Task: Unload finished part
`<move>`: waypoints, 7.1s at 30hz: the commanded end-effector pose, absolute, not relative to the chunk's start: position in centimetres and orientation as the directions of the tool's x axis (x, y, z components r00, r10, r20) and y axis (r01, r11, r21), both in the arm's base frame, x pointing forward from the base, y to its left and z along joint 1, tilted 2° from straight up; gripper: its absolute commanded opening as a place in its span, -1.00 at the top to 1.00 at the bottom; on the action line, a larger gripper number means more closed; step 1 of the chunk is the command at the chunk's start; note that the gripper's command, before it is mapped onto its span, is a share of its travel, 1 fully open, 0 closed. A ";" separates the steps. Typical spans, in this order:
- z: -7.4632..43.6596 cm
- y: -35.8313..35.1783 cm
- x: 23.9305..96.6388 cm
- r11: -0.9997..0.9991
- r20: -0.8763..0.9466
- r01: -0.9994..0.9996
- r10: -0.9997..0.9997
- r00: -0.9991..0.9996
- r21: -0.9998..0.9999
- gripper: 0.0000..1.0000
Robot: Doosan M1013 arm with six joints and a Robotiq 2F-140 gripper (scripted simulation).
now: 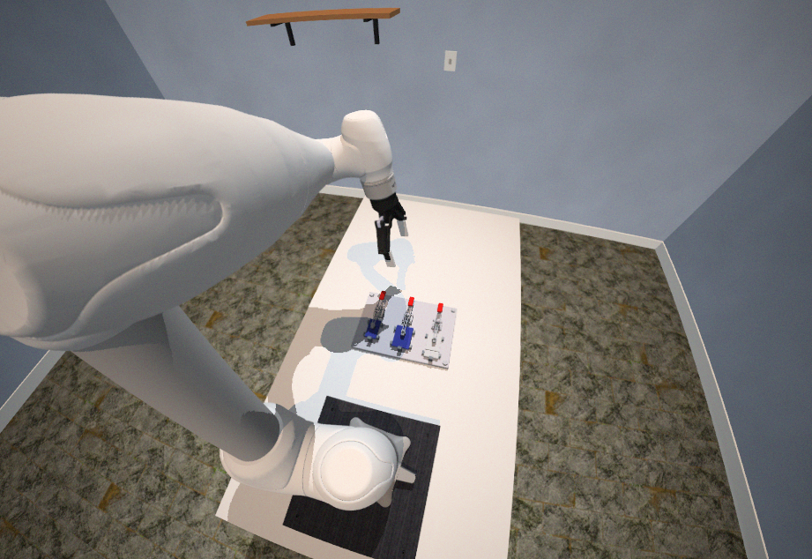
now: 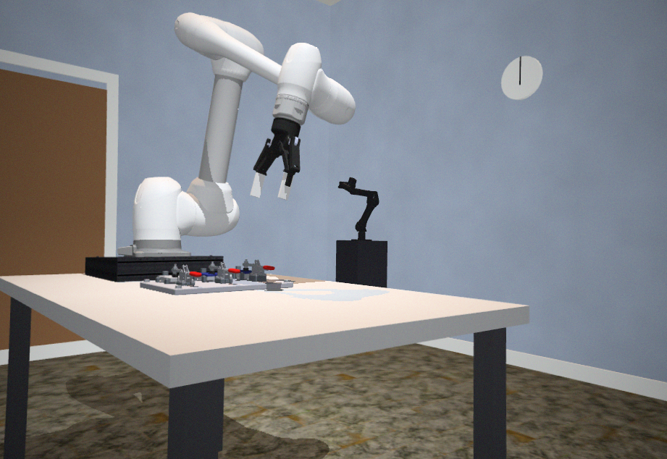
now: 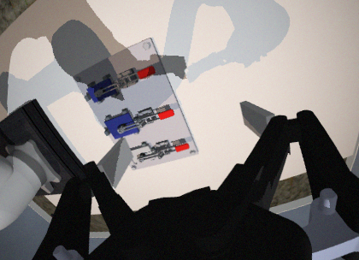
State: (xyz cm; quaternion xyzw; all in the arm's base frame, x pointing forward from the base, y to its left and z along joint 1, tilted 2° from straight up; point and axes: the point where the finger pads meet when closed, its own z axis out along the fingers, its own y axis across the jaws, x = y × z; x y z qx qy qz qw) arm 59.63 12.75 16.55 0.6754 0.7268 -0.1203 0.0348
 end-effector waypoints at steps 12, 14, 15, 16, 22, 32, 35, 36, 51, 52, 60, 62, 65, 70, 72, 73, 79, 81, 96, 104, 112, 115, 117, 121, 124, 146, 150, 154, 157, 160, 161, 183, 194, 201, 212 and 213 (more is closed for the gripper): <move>14.4 6.9 46.9 -0.511 -0.063 0.859 0.859 0.508 -0.029 -1.00; 13.9 6.3 45.0 -0.587 -0.040 0.809 0.809 0.586 -0.027 -1.00; 13.7 6.1 44.2 -0.618 -0.030 0.786 0.786 0.617 -0.027 -1.00; 13.6 6.0 43.9 -0.631 -0.026 0.776 0.776 0.630 -0.027 -1.00; 13.6 6.0 43.9 -0.633 -0.025 0.774 0.774 0.632 -0.027 -1.00; 13.6 6.0 43.9 -0.633 -0.025 0.774 0.774 0.632 -0.027 -1.00; 13.6 6.0 43.9 -0.633 -0.025 0.774 0.774 0.632 -0.027 -1.00; 13.6 6.0 43.9 -0.633 -0.025 0.774 0.774 0.632 -0.027 -1.00; 13.6 6.0 43.9 -0.633 -0.025 0.774 0.774 0.632 -0.027 -1.00; 13.6 6.0 43.9 -0.633 -0.025 0.774 0.774 0.632 -0.027 -1.00; 13.6 6.0 43.9 -0.633 -0.025 0.774 0.774 0.632 -0.027 -1.00; 13.6 6.0 43.9 -0.633 -0.025 0.774 0.774 0.632 -0.027 -1.00; 13.6 6.0 43.9 -0.633 -0.025 0.774 0.774 0.632 -0.027 -1.00; 13.6 6.0 43.9 -0.633 -0.025 0.774 0.774 0.632 -0.027 -1.00; 13.6 6.0 43.9 -0.633 -0.025 0.774 0.774 0.632 -0.027 -1.00; 13.6 6.0 43.9 -0.633 -0.025 0.774 0.774 0.632 -0.027 -1.00; 13.6 6.0 43.9 -0.633 -0.025 0.774 0.774 0.632 -0.027 -1.00; 13.6 6.0 43.9 -0.633 -0.025 0.774 0.774 0.632 -0.027 -1.00; 13.3 -2.3 41.9 -0.926 -0.035 0.376 0.377 0.926 -0.012 -1.00; 13.1 -6.5 40.2 -0.994 -0.037 0.111 0.111 0.993 -0.002 -1.00; 13.1 -6.5 40.2 -0.994 -0.037 0.111 0.111 0.993 -0.002 1.00; 13.1 -6.5 40.2 -0.994 -0.037 0.111 0.111 0.993 -0.002 1.00; 13.1 -6.5 40.2 -0.994 -0.037 0.111 0.111 0.993 -0.002 1.00; 13.1 -6.5 40.2 -0.994 -0.037 0.111 0.111 0.993 -0.002 1.00; 13.1 -6.5 40.2 -0.994 -0.037 0.111 0.111 0.993 -0.002 1.00; 13.1 -6.5 40.2 -0.994 -0.037 0.111 0.111 0.993 -0.002 1.00; 13.1 -6.5 40.2 -0.994 -0.037 0.111 0.111 0.993 -0.002 1.00; 13.1 -6.5 40.2 -0.994 -0.037 0.111 0.111 0.993 -0.002 1.00; 13.1 -6.5 40.2 -0.994 -0.037 0.111 0.111 0.993 -0.002 1.00; 13.1 -6.5 40.2 -0.994 -0.037 0.111 0.111 0.993 -0.002 1.00; 13.1 -6.5 40.2 -0.994 -0.037 0.111 0.111 0.993 -0.002 1.00; 13.1 -6.5 40.2 -0.994 -0.037 0.111 0.111 0.993 -0.002 -0.16; 13.1 -6.5 40.2 -0.994 -0.037 0.111 0.111 0.993 -0.002 -0.16; 13.1 -6.5 40.2 -0.994 -0.037 0.111 0.111 0.993 -0.002 -0.16; 13.1 -6.5 40.2 -0.994 -0.037 0.111 0.111 0.993 -0.002 -0.16; 13.1 -6.5 40.2 -0.994 -0.037 0.111 0.111 0.993 -0.002 -0.16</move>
